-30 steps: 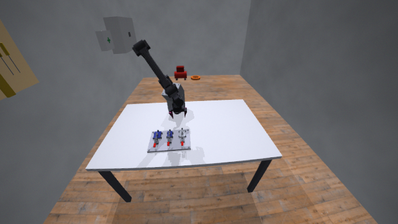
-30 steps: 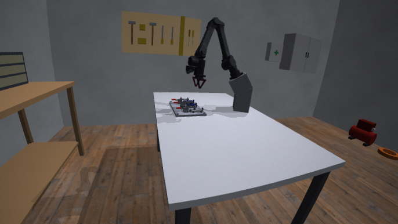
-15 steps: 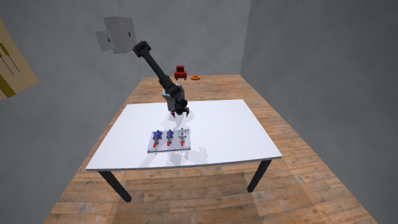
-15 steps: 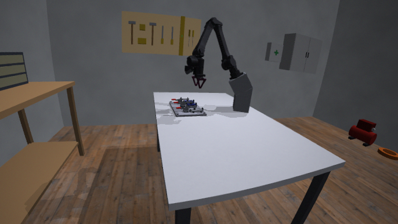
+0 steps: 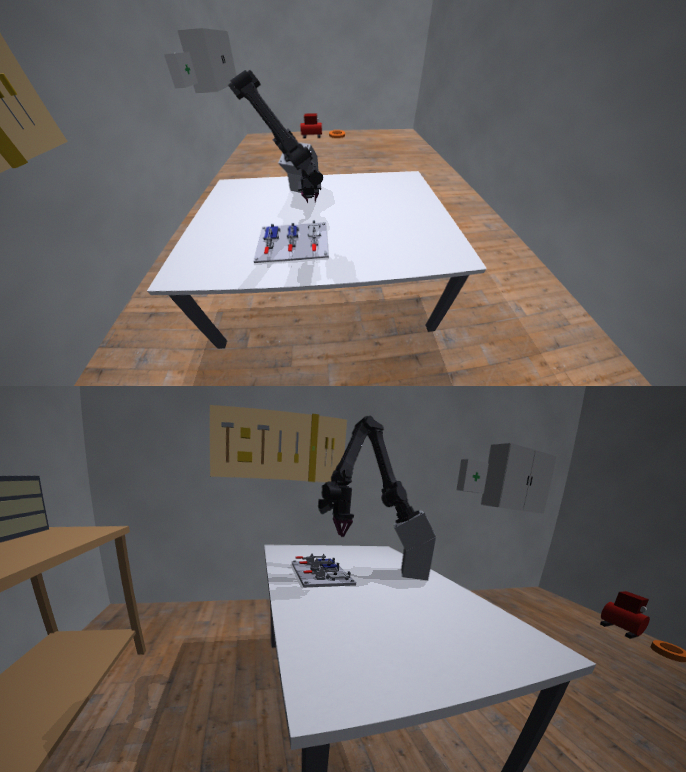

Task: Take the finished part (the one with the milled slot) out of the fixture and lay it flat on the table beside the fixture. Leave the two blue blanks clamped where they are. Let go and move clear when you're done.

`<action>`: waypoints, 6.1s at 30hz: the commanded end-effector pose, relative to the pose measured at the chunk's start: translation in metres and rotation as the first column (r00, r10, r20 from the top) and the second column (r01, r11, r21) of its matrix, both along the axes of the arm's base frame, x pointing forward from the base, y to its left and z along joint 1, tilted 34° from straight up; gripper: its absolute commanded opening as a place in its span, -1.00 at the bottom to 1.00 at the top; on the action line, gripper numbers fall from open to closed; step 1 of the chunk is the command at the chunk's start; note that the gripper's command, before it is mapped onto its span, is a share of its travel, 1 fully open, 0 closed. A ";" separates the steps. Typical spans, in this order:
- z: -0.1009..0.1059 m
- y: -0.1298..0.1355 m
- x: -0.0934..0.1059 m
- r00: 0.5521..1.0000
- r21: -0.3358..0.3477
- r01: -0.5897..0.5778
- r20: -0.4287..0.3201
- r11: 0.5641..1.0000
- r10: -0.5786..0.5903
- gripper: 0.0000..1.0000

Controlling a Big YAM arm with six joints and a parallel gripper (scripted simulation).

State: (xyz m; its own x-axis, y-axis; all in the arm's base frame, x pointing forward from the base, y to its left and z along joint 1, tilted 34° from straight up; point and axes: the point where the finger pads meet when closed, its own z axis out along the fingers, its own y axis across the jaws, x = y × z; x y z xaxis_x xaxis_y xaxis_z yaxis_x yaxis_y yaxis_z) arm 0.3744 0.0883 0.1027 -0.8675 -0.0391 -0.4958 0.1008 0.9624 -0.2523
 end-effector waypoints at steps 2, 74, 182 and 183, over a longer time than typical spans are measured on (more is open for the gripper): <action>0.000 -0.008 -0.003 1.000 -0.002 0.023 -0.006 1.000 -0.023 -1.00; 0.019 -0.002 0.012 0.999 0.016 0.022 0.038 1.000 -0.022 0.83; 0.010 -0.001 0.004 1.000 0.010 0.008 0.027 1.000 -0.008 0.83; 0.011 -0.001 0.005 1.000 0.010 0.007 0.028 1.000 -0.008 0.83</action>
State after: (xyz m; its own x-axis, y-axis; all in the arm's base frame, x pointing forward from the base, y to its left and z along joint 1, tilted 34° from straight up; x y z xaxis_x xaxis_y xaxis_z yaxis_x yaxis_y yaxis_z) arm 0.3729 0.0869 0.1011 -0.8697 -0.0390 -0.4920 0.1013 0.9615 -0.2553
